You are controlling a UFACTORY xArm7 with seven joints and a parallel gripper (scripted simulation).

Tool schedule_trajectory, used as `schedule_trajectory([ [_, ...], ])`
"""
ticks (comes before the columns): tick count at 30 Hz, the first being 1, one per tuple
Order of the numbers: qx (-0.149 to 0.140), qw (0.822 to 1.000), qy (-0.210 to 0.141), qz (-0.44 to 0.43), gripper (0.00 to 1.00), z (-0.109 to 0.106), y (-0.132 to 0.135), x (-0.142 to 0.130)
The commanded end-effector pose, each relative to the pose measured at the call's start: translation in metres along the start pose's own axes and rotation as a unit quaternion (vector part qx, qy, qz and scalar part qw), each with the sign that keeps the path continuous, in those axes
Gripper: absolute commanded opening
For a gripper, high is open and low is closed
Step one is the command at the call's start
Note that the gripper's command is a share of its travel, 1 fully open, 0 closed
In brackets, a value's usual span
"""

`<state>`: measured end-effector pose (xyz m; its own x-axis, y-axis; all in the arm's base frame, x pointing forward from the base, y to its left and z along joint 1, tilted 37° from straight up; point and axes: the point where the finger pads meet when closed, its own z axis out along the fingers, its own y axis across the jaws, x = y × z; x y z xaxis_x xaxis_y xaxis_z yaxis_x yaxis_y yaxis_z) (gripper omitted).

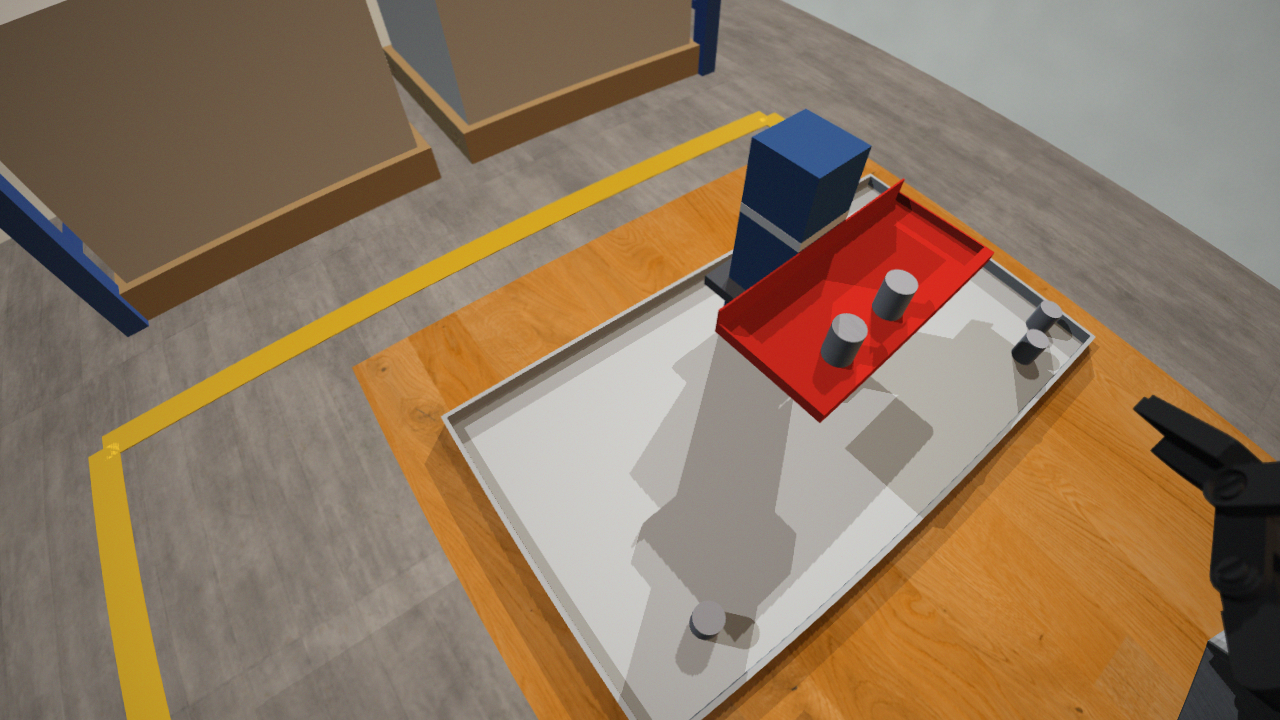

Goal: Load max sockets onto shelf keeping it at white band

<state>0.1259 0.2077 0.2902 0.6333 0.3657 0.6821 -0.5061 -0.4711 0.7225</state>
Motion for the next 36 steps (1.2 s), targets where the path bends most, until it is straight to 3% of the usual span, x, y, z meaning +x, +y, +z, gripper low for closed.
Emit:
schedule_trajectory([
  [1,0.003,0.999,-0.021,0.05,1.0,0.022,0.011,0.012],
  [4,-0.009,0.99,-0.057,0.132,1.0,0.06,0.032,0.022],
  [9,-0.017,0.977,-0.088,0.192,1.0,0.089,0.048,0.024],
  [11,-0.023,0.959,-0.123,0.256,1.0,0.121,0.064,0.021],
  [14,-0.026,0.947,-0.141,0.288,1.0,0.136,0.072,0.017],
  [15,-0.027,0.933,-0.161,0.32,1.0,0.152,0.08,0.012],
  [18,-0.027,0.933,-0.161,0.32,1.0,0.152,0.08,0.012],
  [20,-0.027,0.902,-0.201,0.382,1.0,0.181,0.091,-0.003],
  [21,-0.027,0.902,-0.201,0.382,1.0,0.181,0.091,-0.003],
  [22,-0.025,0.884,-0.221,0.411,1.0,0.194,0.095,-0.012],
  [23,-0.025,0.884,-0.221,0.411,1.0,0.194,0.095,-0.012],
  [24,-0.022,0.865,-0.24,0.44,1.0,0.205,0.097,-0.021],
  [25,-0.022,0.865,-0.24,0.44,1.0,0.205,0.097,-0.021],
  [26,-0.017,0.845,-0.26,0.467,1.0,0.216,0.098,-0.031],
  [27,-0.017,0.845,-0.26,0.467,1.0,0.216,0.098,-0.031],
  [28,-0.012,0.824,-0.278,0.493,1.0,0.225,0.097,-0.041],
  [29,-0.012,0.824,-0.278,0.493,1.0,0.225,0.097,-0.041],
  [30,-0.005,0.803,-0.295,0.517,1.0,0.233,0.095,-0.05],
  [31,-0.005,0.803,-0.295,0.517,1.0,0.233,0.095,-0.05],
  [33,0.012,0.761,-0.327,0.561,1.0,0.245,0.087,-0.067],
  [35,0.012,0.761,-0.327,0.561,1.0,0.245,0.087,-0.067],
  [36,0.021,0.74,-0.34,0.58,1.0,0.249,0.081,-0.074],
])
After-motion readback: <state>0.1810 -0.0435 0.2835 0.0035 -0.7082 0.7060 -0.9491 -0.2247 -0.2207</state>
